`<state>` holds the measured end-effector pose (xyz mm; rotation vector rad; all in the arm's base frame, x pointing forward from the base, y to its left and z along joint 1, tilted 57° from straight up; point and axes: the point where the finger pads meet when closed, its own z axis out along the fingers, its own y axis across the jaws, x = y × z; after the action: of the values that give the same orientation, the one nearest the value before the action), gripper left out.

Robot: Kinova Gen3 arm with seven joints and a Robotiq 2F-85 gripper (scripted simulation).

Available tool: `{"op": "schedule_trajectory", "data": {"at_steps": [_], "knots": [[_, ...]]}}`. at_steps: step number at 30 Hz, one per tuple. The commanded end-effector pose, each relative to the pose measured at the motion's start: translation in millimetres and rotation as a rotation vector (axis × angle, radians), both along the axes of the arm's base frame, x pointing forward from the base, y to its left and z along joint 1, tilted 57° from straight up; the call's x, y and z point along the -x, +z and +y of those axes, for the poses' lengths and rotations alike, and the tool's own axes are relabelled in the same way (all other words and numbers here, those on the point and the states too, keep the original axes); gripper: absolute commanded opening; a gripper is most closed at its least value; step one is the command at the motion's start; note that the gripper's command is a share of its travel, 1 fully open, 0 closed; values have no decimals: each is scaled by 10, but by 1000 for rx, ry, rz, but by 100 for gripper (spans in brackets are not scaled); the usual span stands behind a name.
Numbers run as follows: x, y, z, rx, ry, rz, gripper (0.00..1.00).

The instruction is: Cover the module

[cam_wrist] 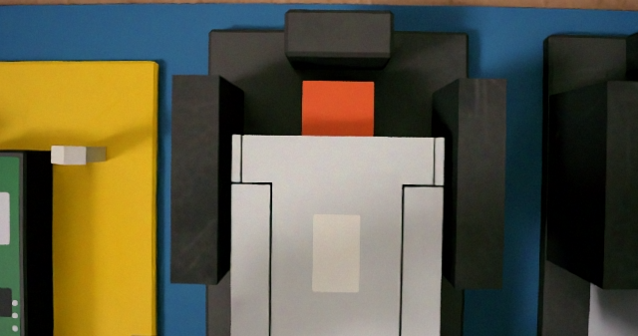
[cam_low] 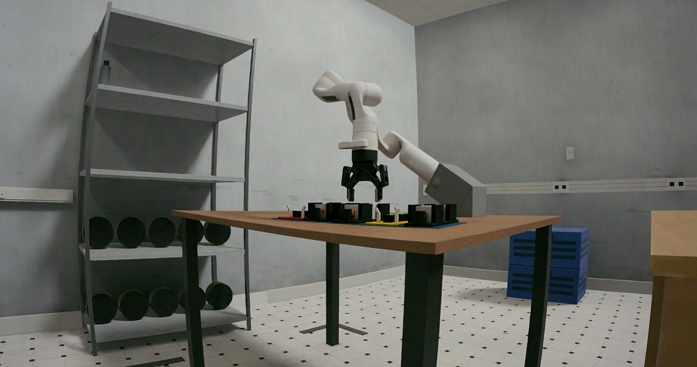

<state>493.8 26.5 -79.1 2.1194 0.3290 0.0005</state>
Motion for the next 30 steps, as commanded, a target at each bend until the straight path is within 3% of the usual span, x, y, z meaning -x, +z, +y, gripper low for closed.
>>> {"op": "schedule_trajectory", "data": {"at_steps": [1,30], "knots": [[-4,3,11,-1,2,-1,100],[-30,-106,-155,-1,2,-1,100]]}}
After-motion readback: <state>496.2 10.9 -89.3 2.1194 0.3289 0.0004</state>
